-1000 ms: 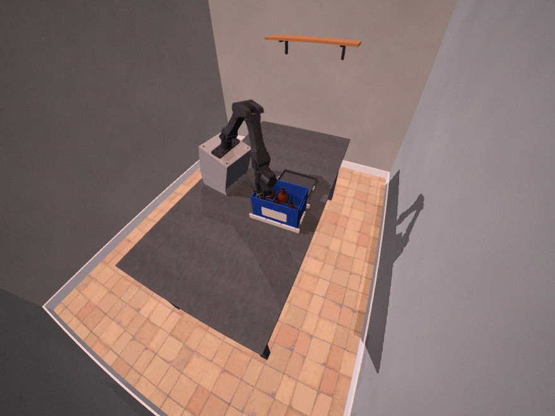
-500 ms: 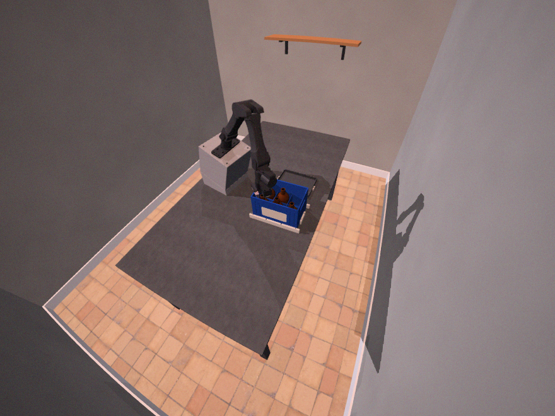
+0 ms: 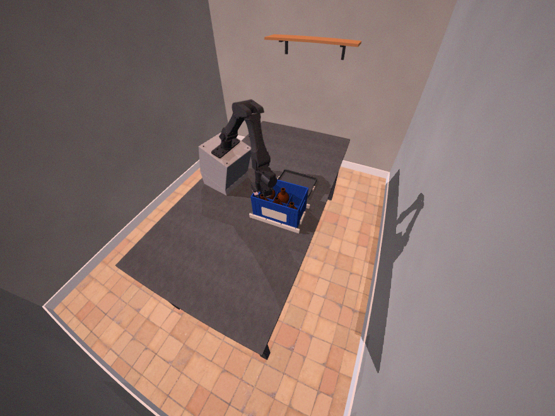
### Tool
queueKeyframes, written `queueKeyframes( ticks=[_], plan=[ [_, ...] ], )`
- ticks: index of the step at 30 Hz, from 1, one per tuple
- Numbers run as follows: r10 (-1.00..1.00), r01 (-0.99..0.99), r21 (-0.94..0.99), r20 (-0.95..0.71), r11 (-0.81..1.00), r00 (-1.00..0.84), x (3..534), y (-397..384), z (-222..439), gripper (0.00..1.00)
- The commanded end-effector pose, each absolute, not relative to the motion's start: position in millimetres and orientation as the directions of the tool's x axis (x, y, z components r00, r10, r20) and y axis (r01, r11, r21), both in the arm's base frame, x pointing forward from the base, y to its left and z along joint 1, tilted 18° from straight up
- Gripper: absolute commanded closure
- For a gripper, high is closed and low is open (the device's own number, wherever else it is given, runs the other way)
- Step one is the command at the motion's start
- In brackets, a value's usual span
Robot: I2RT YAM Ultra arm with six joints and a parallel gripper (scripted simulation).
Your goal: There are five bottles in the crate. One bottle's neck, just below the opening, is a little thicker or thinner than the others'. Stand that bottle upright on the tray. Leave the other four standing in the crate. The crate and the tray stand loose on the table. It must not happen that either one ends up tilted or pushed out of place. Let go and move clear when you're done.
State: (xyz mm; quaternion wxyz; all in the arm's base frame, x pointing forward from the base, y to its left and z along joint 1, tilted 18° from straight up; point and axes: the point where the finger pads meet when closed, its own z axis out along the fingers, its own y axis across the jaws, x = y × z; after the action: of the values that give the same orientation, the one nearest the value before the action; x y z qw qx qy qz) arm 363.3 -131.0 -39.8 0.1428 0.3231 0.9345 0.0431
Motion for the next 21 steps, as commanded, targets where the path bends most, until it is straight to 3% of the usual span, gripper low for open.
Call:
queueKeyframes(
  ticks=[1,21],
  plan=[
    [0.618,0.595,0.171,-0.281,0.785,-0.734,371.6,-140.4,-32.4,0.39],
    [0.618,0.595,0.172,-0.284,0.785,-0.733,372.0,-140.7,-30.8,0.39]
  ],
)
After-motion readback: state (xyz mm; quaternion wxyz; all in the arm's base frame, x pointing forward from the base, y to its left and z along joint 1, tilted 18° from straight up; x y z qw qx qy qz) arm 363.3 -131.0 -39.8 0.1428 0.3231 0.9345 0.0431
